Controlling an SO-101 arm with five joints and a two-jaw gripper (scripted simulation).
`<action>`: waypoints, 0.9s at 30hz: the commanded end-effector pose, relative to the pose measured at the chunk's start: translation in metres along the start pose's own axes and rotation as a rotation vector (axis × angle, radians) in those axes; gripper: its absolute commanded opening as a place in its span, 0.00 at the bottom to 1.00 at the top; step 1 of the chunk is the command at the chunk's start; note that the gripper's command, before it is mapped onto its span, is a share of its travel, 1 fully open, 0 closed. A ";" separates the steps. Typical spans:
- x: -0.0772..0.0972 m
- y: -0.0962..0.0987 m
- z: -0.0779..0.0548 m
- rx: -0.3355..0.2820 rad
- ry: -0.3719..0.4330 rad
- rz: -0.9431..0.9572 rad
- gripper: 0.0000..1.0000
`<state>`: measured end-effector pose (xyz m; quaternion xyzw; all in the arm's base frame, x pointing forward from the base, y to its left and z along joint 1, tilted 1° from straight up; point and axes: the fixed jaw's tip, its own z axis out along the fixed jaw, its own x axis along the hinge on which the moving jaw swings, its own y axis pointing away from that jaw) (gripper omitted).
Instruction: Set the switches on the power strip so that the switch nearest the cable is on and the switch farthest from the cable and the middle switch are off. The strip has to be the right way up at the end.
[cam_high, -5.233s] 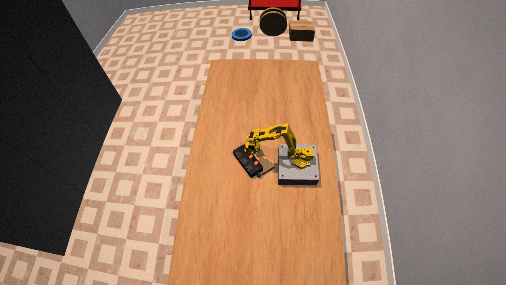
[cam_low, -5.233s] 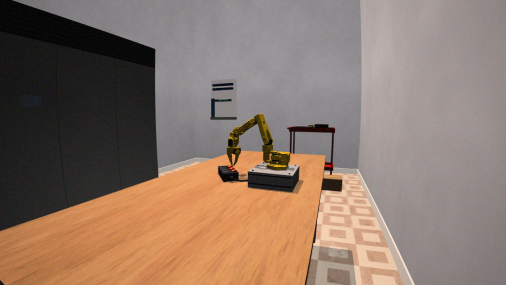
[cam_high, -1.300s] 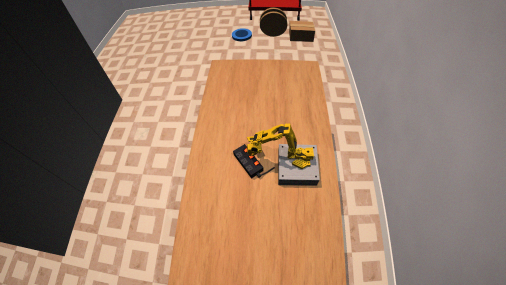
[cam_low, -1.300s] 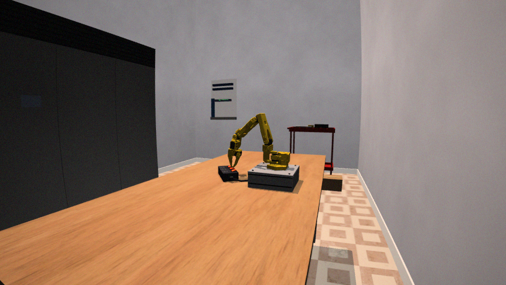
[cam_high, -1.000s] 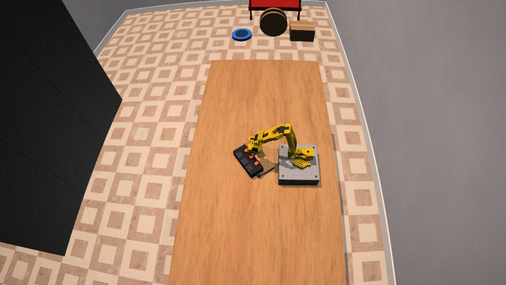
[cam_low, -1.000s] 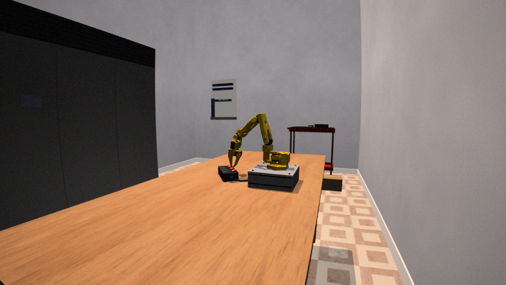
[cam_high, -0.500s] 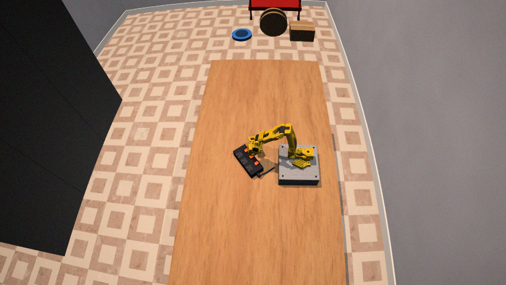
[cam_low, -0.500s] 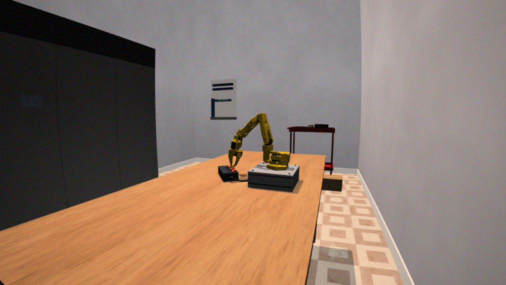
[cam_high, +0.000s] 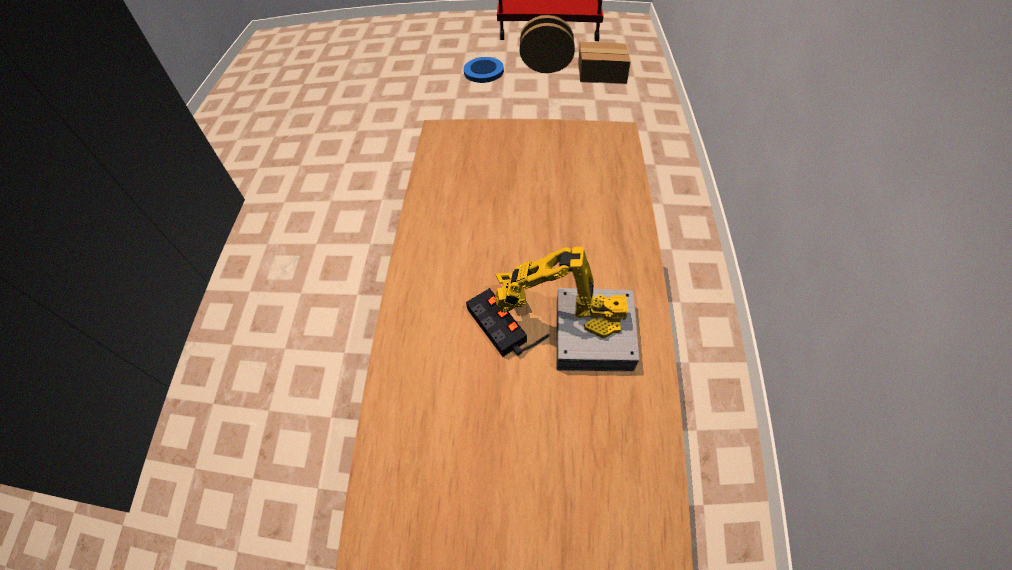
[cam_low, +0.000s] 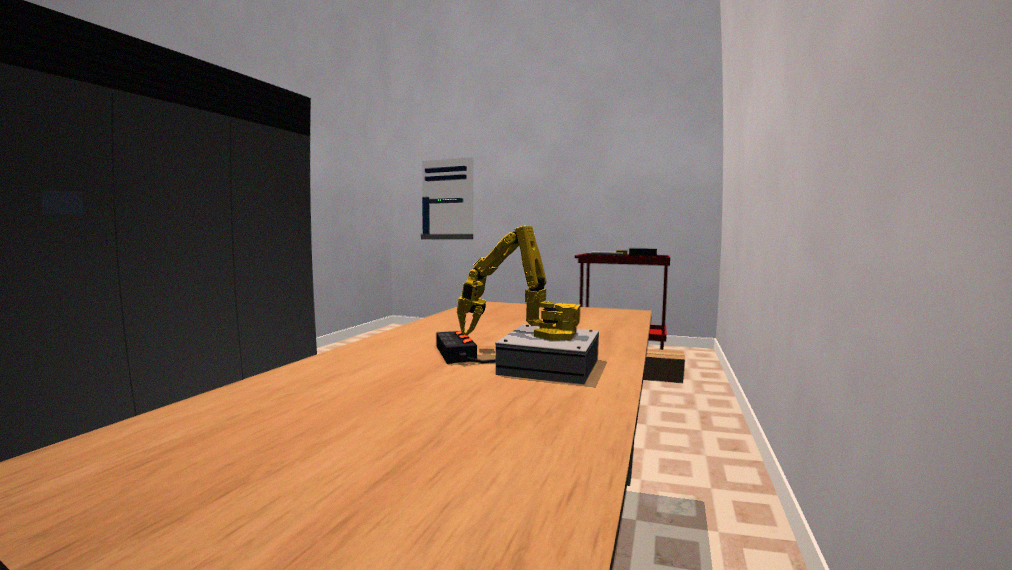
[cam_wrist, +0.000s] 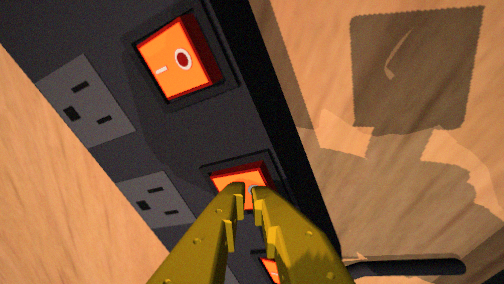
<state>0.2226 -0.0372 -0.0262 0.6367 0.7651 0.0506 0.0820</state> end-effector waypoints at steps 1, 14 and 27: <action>0.010 -0.048 0.027 0.196 0.063 0.034 0.00; 0.010 -0.052 0.029 0.197 0.063 0.039 0.00; 0.011 -0.055 0.030 0.197 0.063 0.043 0.00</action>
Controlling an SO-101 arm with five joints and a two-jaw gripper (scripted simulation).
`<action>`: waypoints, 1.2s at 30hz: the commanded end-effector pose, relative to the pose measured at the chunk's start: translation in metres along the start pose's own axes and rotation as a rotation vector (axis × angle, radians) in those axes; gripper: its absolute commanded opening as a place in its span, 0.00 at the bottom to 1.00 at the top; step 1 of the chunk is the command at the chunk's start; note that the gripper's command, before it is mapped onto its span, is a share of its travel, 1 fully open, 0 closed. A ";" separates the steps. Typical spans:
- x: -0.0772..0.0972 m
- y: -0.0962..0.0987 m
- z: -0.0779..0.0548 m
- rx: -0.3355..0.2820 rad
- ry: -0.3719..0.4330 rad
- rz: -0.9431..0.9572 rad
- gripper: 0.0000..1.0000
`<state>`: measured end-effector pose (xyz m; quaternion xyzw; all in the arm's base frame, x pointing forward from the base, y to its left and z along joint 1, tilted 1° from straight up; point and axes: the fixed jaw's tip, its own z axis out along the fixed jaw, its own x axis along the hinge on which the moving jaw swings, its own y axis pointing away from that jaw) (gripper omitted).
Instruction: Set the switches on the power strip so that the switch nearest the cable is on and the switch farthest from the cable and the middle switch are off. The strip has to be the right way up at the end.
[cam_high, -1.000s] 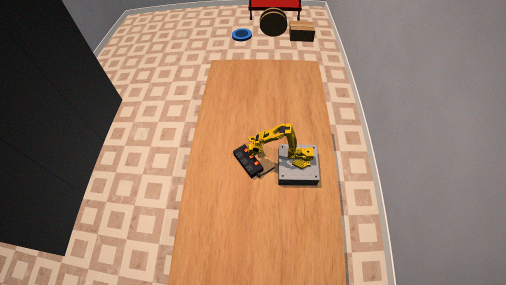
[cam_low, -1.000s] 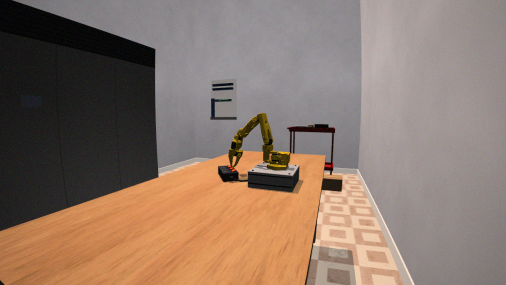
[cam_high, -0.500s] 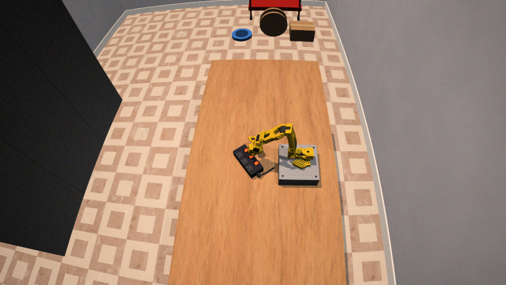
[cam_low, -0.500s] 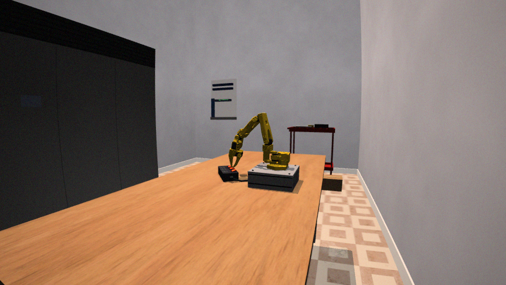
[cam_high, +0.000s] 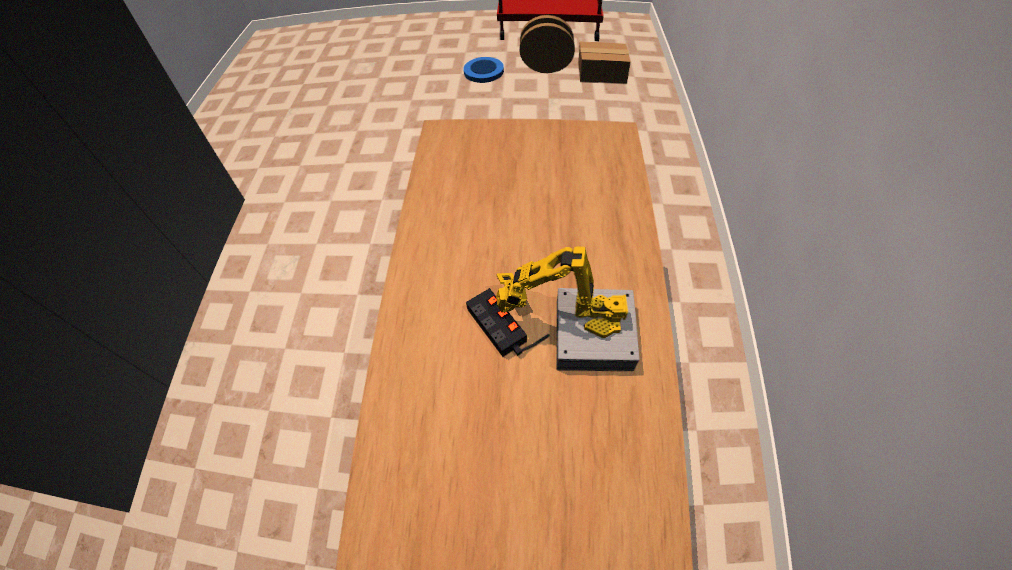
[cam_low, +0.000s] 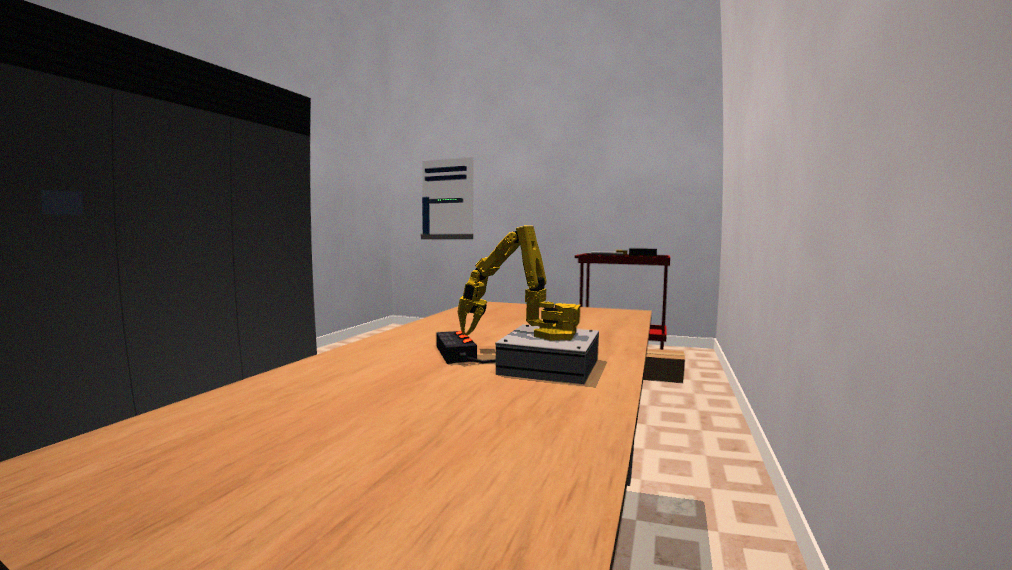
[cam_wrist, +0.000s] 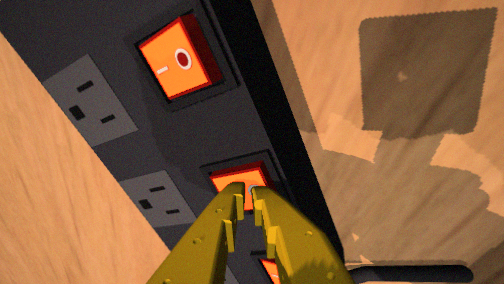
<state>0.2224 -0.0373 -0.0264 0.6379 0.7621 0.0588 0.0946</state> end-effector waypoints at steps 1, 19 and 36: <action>0.011 -0.056 0.029 0.226 0.071 0.038 0.00; 0.011 -0.057 0.029 0.226 0.071 0.040 0.00; 0.003 -0.013 -0.002 0.224 0.075 -0.005 0.00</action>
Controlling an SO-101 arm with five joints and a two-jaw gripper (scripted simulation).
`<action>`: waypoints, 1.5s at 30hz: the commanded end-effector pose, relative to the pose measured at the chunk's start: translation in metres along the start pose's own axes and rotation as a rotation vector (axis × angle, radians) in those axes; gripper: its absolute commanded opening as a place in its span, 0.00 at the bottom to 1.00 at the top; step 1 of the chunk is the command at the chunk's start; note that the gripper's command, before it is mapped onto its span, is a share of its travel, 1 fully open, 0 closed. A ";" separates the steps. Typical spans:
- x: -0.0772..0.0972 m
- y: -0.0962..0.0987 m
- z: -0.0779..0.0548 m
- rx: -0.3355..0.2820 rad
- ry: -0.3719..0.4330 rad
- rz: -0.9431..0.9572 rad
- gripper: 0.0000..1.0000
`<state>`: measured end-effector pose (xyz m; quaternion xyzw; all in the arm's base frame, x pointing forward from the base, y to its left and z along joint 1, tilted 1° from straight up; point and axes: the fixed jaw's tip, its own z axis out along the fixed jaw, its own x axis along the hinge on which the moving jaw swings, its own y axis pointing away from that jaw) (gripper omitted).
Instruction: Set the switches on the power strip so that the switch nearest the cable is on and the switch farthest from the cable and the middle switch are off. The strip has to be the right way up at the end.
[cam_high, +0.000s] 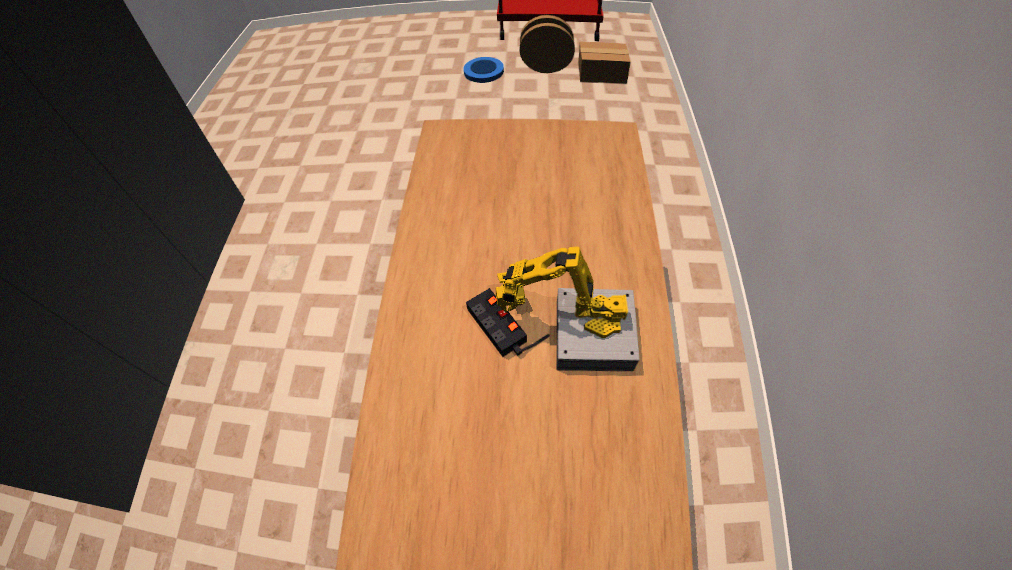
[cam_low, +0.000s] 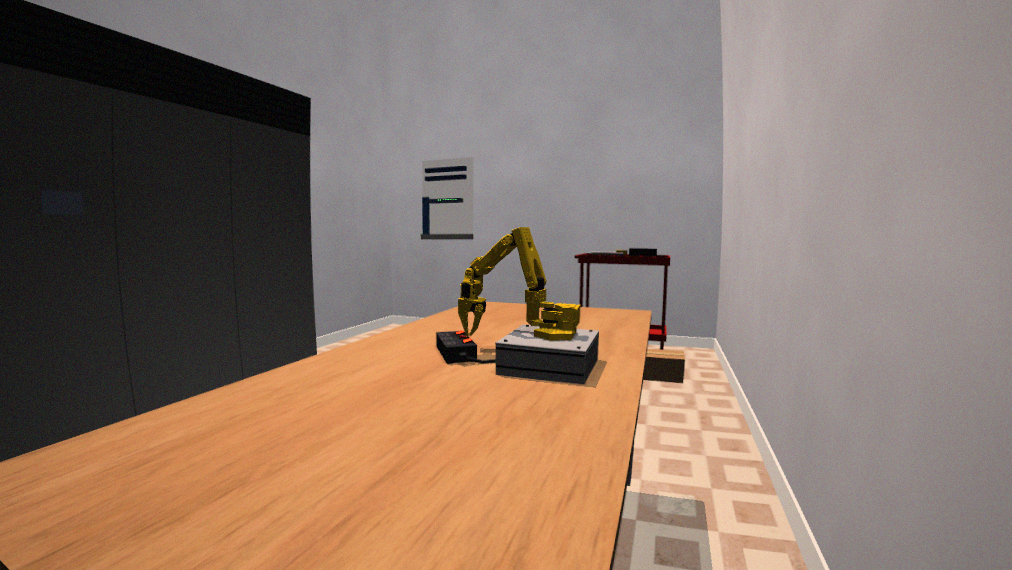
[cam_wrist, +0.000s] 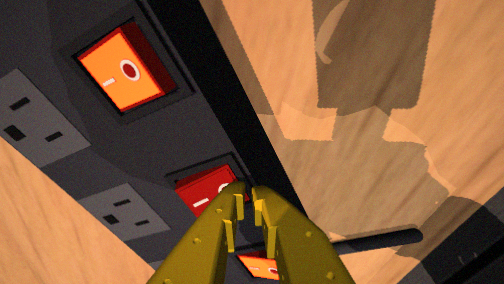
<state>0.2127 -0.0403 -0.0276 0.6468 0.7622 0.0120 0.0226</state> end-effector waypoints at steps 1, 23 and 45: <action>0.004 -0.001 -0.003 0.060 0.024 -0.021 0.00; 0.004 0.003 -0.011 0.060 0.024 -0.028 0.00; -0.016 0.015 -0.010 0.060 0.023 0.038 0.00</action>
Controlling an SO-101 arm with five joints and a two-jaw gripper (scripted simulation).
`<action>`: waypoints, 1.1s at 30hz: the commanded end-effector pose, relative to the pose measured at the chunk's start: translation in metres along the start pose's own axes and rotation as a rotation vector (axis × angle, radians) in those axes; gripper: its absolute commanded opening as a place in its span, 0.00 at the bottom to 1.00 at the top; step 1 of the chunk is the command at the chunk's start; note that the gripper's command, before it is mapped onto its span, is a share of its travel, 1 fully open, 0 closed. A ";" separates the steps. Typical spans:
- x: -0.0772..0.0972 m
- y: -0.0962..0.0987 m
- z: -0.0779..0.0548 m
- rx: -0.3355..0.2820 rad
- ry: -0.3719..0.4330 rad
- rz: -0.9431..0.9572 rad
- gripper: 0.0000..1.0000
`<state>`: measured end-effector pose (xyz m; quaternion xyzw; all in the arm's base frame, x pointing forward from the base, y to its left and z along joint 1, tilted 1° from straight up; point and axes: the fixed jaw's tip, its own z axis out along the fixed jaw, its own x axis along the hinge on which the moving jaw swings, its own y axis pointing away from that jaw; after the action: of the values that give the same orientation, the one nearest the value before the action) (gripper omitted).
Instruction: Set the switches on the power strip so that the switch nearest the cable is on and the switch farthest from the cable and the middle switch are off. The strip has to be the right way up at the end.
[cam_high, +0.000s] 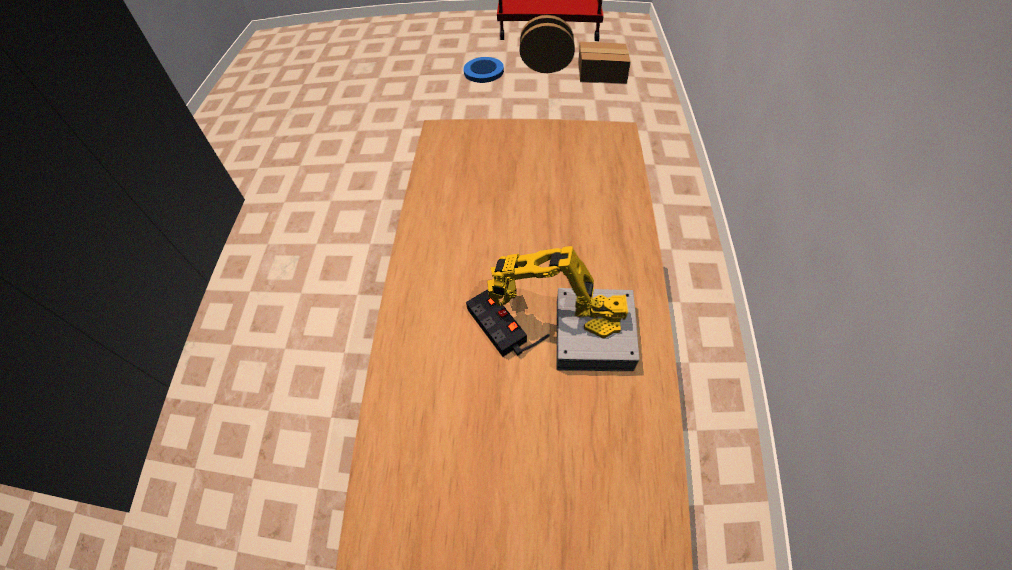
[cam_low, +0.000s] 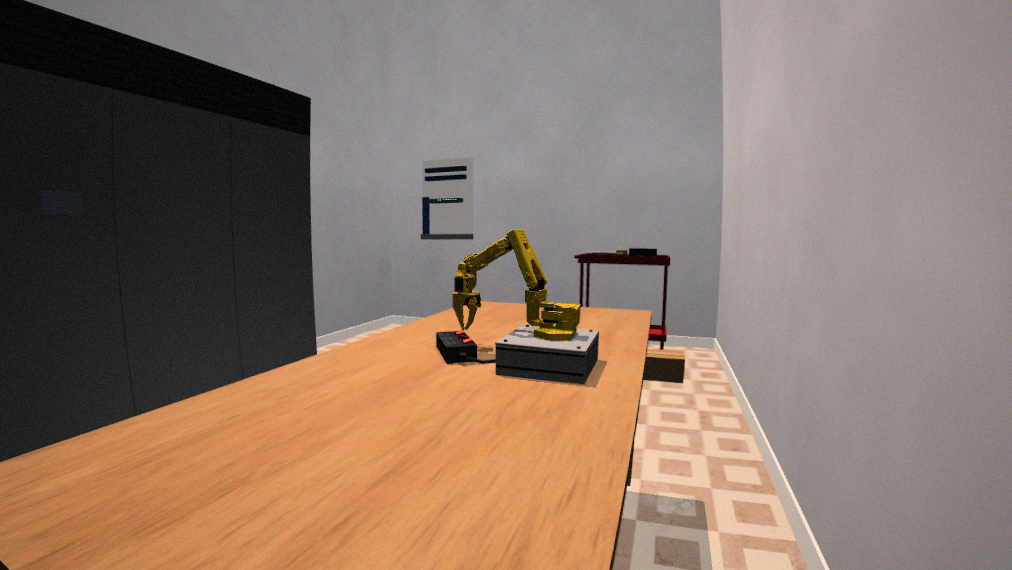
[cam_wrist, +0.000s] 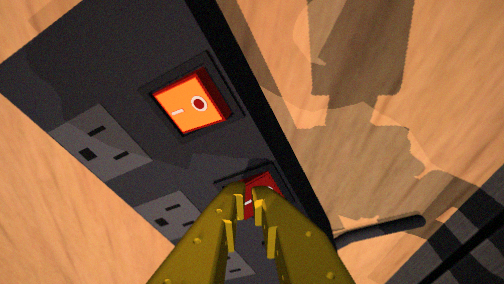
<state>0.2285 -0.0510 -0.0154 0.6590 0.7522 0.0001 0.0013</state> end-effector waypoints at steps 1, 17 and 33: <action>-0.006 0.002 0.001 0.015 0.007 0.014 0.00; -0.024 0.009 0.002 0.015 0.007 0.072 0.00; -0.024 0.009 0.002 0.015 0.007 0.072 0.00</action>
<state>0.2431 -0.0729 -0.0142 0.6852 0.7283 0.0006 0.0024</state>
